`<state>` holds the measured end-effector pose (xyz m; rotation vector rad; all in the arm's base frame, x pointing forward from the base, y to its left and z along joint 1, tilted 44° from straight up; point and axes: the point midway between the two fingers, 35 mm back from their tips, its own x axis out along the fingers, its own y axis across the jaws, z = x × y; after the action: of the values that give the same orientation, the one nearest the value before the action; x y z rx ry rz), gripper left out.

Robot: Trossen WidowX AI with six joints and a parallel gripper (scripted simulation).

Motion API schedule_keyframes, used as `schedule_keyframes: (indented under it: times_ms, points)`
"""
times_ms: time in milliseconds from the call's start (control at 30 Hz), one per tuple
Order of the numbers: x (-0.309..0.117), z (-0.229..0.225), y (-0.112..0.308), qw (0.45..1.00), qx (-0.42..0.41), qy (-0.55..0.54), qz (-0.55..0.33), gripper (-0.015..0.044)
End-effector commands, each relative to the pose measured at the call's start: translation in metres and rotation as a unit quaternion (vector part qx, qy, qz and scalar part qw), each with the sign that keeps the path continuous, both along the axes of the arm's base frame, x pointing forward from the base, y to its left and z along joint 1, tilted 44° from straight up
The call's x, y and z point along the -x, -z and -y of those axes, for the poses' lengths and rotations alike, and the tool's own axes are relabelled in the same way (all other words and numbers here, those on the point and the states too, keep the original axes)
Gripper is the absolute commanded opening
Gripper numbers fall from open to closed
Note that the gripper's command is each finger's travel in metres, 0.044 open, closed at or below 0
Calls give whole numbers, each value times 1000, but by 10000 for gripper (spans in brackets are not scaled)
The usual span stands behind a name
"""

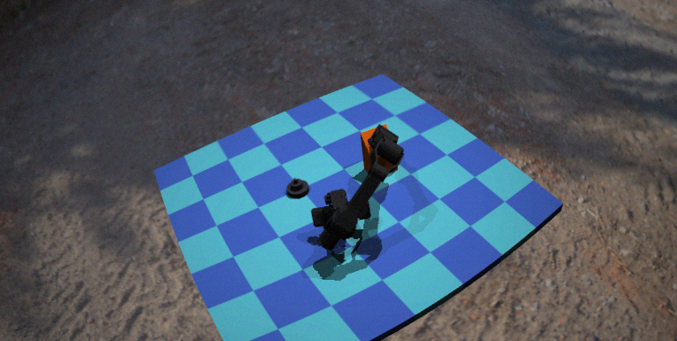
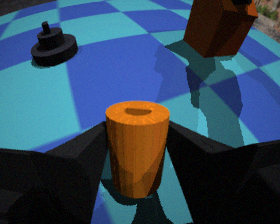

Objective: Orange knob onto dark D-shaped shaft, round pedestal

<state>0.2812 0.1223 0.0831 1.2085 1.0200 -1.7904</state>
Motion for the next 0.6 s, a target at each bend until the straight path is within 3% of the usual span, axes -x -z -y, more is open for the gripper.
schedule_keyframes:
  times_ms: [0,567]
  points:
    - [-2,-1,0,999,31,-5,-14,179]
    - [-7,-9,-9,999,49,-11,-16,179]
